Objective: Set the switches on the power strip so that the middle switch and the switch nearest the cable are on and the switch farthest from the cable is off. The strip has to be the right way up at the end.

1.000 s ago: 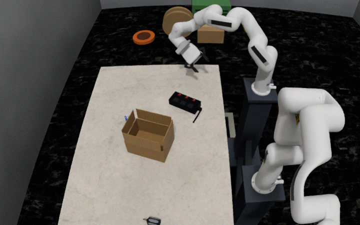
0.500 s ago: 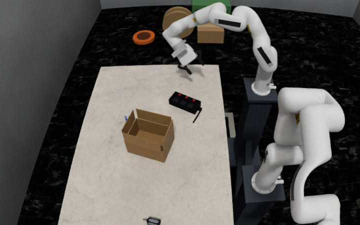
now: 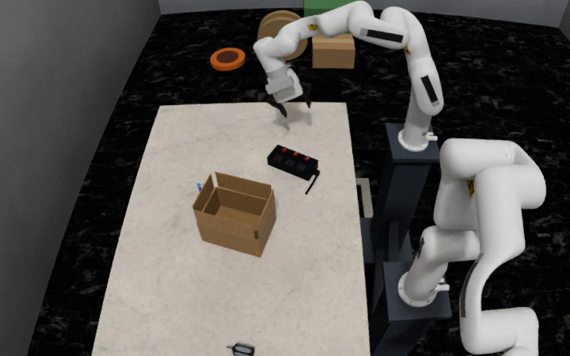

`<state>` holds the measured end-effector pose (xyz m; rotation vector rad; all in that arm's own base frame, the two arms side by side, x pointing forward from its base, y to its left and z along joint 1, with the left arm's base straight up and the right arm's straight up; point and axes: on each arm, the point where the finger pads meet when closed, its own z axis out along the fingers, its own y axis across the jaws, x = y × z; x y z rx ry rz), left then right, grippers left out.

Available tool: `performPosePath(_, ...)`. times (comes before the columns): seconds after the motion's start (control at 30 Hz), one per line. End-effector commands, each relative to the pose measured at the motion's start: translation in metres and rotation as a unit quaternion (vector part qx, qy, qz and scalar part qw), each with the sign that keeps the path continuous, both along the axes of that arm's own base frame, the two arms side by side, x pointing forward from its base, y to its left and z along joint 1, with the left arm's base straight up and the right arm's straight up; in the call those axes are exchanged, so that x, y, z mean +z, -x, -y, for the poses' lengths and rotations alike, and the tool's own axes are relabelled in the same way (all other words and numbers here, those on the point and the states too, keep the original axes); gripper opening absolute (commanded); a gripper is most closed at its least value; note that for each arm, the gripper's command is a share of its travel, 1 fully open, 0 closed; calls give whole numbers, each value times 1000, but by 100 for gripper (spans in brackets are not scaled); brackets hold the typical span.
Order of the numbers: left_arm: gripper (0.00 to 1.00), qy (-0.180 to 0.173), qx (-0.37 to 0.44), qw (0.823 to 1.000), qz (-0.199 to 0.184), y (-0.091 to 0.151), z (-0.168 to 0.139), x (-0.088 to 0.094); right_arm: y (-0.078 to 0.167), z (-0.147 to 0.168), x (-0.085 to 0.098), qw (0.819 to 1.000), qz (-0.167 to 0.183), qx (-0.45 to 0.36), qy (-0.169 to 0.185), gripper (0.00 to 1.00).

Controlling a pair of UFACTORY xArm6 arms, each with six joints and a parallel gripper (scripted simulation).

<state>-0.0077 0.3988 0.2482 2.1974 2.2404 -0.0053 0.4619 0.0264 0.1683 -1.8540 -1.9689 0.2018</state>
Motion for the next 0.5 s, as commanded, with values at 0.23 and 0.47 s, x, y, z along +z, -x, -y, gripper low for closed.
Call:
performPosePath(0.23,100,-2,0,1000,0,0,-1,2,-49,-45,51,981,170,40,81,100)
performPosePath(0.47,100,-2,0,1000,0,0,-1,2,-58,-60,67,972,213,50,91,100)
